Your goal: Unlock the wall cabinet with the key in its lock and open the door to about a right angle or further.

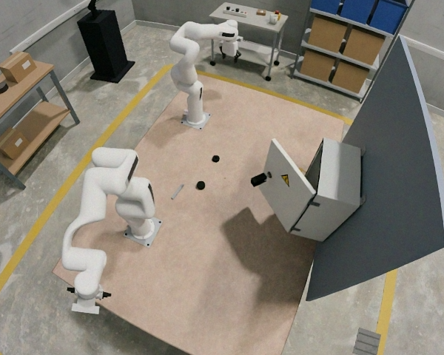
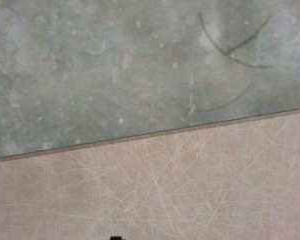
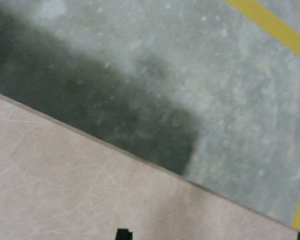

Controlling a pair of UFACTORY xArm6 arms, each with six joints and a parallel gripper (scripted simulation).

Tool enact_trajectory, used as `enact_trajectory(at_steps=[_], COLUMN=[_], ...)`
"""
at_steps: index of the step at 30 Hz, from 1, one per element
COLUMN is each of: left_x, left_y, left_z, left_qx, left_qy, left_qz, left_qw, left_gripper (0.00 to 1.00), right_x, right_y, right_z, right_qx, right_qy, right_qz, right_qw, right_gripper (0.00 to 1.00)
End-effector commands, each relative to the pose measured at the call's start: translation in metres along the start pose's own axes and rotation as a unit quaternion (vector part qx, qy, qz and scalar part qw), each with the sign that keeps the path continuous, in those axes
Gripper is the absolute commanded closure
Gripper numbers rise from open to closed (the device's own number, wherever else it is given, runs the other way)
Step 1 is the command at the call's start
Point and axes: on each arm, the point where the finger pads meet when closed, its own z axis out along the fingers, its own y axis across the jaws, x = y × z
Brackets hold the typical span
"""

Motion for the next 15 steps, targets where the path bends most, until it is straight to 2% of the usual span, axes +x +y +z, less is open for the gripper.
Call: enact_trajectory(at_steps=[1, 2, 4, 9, 11, 15], left_x=[0.0005, 0.0005, 0.0005, 0.0005, 0.0005, 0.0005], left_y=[0.0000, 0.0000, 0.0000, 0.0000, 0.0000, 0.0000], left_z=[-0.0010, -0.0010, -0.0010, -0.0010, -0.0010, -0.0010], left_qx=[0.000, 0.000, 0.000, 0.000, 0.000, 0.000], left_qy=[0.001, 0.001, 0.001, 0.001, 0.001, 0.001], left_qz=[0.000, 0.000, 0.000, 0.000, 0.000, 0.000], left_qw=[1.000, 1.000, 1.000, 1.000, 1.000, 1.000], left_gripper=[0.00, 0.00, 0.00, 0.00, 0.00, 0.00], right_x=[-0.0030, -0.0033, -0.0030, -0.0035, -0.0035, -0.0010], right_y=[-0.0033, -0.0048, -0.0037, -0.0072, -0.0072, -0.0126], right_z=[0.0054, 0.0066, 0.0056, 0.0079, 0.0079, 0.0084], right_qx=[0.057, 0.075, 0.061, 0.101, 0.101, 0.167], right_qy=[-0.018, -0.023, -0.019, -0.029, -0.029, -0.039], right_qz=[0.039, 0.052, 0.042, 0.070, 0.070, 0.115], right_qw=[0.997, 0.996, 0.997, 0.992, 0.992, 0.979], right_gripper=[0.09, 0.09, 0.09, 0.09, 0.09, 0.09])
